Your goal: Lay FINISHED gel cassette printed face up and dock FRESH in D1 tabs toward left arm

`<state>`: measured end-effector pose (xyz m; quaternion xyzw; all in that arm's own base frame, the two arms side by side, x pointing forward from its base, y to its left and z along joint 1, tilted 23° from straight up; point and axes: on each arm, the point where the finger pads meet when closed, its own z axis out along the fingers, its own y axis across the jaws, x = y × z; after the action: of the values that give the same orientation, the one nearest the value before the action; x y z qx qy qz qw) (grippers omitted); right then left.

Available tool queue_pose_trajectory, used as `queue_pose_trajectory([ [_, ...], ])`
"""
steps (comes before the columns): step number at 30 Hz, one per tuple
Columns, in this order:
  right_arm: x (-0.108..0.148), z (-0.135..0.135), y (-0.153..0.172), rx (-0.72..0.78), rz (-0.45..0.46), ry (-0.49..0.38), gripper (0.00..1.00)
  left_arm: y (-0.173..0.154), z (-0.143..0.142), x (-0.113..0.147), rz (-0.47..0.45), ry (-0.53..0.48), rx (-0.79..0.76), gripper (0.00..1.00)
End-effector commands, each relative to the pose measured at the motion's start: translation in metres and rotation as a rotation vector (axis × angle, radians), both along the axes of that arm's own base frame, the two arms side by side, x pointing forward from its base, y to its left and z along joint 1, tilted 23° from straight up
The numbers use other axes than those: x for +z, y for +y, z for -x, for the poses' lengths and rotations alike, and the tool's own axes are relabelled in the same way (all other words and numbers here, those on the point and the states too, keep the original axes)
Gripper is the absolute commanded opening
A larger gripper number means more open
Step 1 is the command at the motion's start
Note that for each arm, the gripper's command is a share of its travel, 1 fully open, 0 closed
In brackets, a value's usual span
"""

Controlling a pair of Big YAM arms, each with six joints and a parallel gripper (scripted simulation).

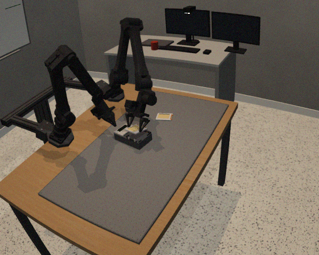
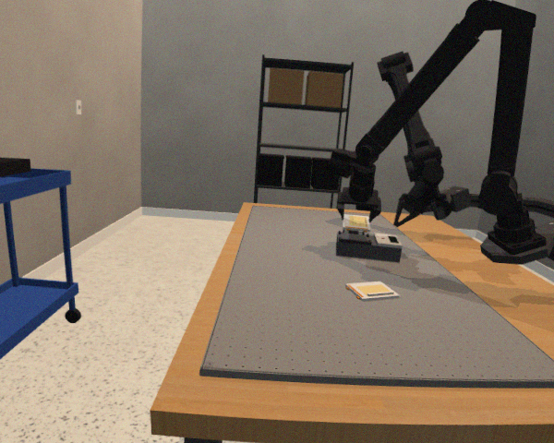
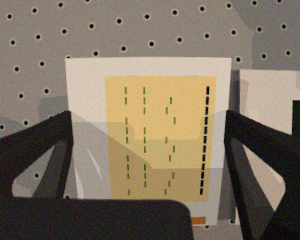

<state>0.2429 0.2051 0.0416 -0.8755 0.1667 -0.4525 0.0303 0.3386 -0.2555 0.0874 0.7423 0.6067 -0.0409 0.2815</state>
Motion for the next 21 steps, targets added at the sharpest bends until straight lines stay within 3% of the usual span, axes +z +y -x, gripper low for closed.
queue_pose_trajectory([
  [1, 0.017, -0.004, 0.021, -0.003, -0.055, -0.022, 0.00, -0.002, -0.002, 0.003, 0.009, -0.013, -0.001, 0.00],
  [21, 0.027, 0.008, 0.023, -0.009, -0.061, -0.022, 0.00, -0.002, -0.002, 0.003, 0.009, -0.013, -0.001, 0.00],
])
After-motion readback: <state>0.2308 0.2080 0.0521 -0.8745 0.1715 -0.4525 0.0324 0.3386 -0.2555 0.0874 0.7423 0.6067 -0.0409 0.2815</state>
